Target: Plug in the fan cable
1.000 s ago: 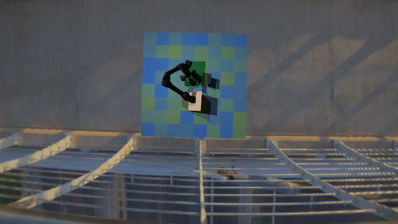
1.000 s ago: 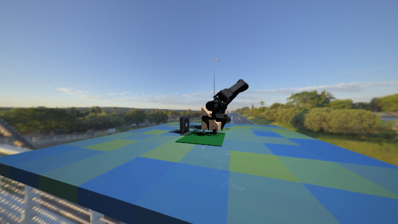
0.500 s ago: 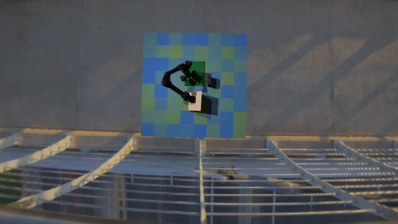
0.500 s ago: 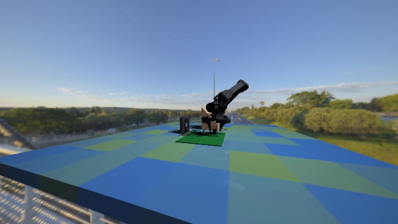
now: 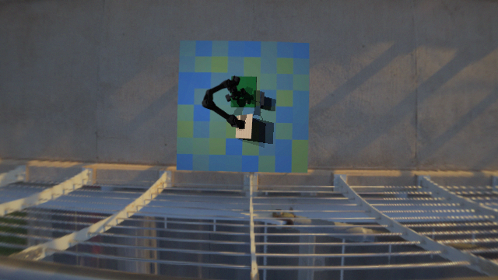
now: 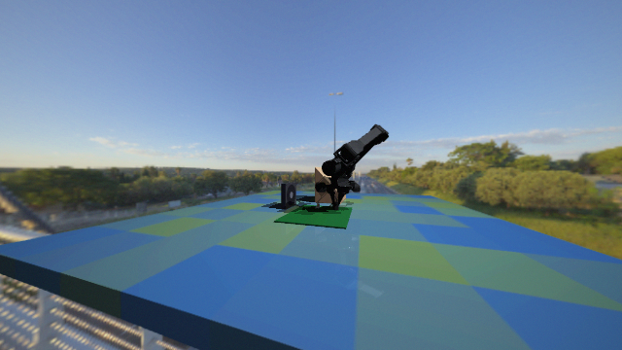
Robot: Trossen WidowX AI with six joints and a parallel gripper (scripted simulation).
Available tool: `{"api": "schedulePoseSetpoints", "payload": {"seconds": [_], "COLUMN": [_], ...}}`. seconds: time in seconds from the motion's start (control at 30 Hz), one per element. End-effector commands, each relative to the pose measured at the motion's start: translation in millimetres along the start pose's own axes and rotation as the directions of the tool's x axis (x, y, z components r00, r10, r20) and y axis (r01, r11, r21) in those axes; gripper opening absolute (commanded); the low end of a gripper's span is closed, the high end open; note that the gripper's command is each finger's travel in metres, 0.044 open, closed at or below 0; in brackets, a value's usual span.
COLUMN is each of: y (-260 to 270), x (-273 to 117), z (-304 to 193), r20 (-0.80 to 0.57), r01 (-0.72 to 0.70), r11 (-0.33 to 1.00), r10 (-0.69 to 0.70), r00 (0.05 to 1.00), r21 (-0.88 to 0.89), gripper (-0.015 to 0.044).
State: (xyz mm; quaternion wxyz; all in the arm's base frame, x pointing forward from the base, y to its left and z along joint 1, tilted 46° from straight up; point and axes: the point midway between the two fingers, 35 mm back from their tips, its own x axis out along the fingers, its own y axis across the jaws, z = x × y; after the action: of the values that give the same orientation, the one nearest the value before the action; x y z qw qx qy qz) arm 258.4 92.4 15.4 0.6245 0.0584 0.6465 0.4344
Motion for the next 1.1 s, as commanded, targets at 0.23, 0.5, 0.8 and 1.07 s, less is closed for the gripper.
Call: {"api": "schedulePoseSetpoints", "payload": {"seconds": [0.23,0.5,0.8,1.07], "y": [-1.9,-3.7,-3.5,-1.3], "x": [-14.1,-38.5,-65.5,-89.4], "z": [-1.9,-6.9,-14.5,-22.9], "r20": [0.0,-0.001,-0.002,-0.002], "r01": [0.003,0.006,0.004,0.0], "r11": [1.0,1.0,1.0,1.0], "r10": [-0.003,-0.006,-0.004,0.0], "r00": [1.0,1.0,1.0,1.0], "r21": [0.001,0.004,0.006,0.008], "gripper": [0.0,0.0,0.0,0.0]}}
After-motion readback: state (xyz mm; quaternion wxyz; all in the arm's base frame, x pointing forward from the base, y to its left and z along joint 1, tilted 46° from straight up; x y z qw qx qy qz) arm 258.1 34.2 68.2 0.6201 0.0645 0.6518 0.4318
